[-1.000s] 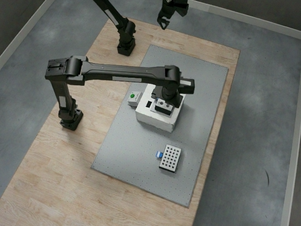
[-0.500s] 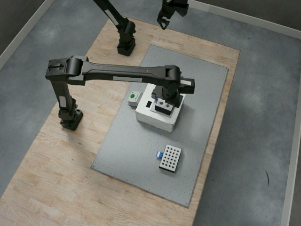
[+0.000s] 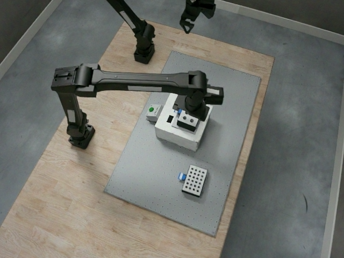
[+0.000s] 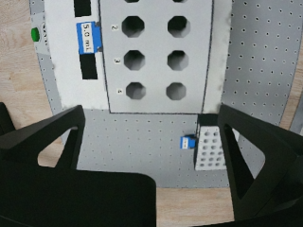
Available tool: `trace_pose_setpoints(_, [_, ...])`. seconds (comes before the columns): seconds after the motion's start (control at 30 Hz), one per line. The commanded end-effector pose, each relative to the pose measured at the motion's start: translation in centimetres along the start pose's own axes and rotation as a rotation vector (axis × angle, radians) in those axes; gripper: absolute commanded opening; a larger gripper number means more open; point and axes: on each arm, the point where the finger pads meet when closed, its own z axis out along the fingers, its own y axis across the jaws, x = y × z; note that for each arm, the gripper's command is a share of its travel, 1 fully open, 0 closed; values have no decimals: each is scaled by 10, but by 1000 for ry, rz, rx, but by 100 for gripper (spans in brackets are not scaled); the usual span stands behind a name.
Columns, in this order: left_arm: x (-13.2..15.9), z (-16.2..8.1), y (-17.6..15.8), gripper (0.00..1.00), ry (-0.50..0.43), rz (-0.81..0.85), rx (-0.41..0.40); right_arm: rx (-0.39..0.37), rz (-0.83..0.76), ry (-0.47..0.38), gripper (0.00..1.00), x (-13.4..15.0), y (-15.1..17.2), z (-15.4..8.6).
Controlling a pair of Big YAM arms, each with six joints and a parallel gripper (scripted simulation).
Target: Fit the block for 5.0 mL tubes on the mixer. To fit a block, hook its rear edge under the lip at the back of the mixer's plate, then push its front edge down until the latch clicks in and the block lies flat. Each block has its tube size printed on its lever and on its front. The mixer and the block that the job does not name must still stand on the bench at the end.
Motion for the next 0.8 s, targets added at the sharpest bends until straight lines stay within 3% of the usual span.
trace_pose_setpoints(0.0, [-9,-20,4,100,-49,-8,-10,67,-10,-28,100,-11,-10,-40])
trace_pose_setpoints(0.27, [-2,-8,3,100,-18,-8,-4,50,-19,-20,100,-16,-13,-16])
trace_pose_setpoints(0.53, [0,-3,3,100,-6,-8,-2,31,-20,-13,100,-14,-2,-16])
trace_pose_setpoints(0.57, [0,-3,3,100,-5,-8,-2,28,13,-11,0,-15,3,-16])
trace_pose_setpoints(0.77, [-4,-10,3,100,-23,-7,-5,50,155,-13,0,-29,18,-16])
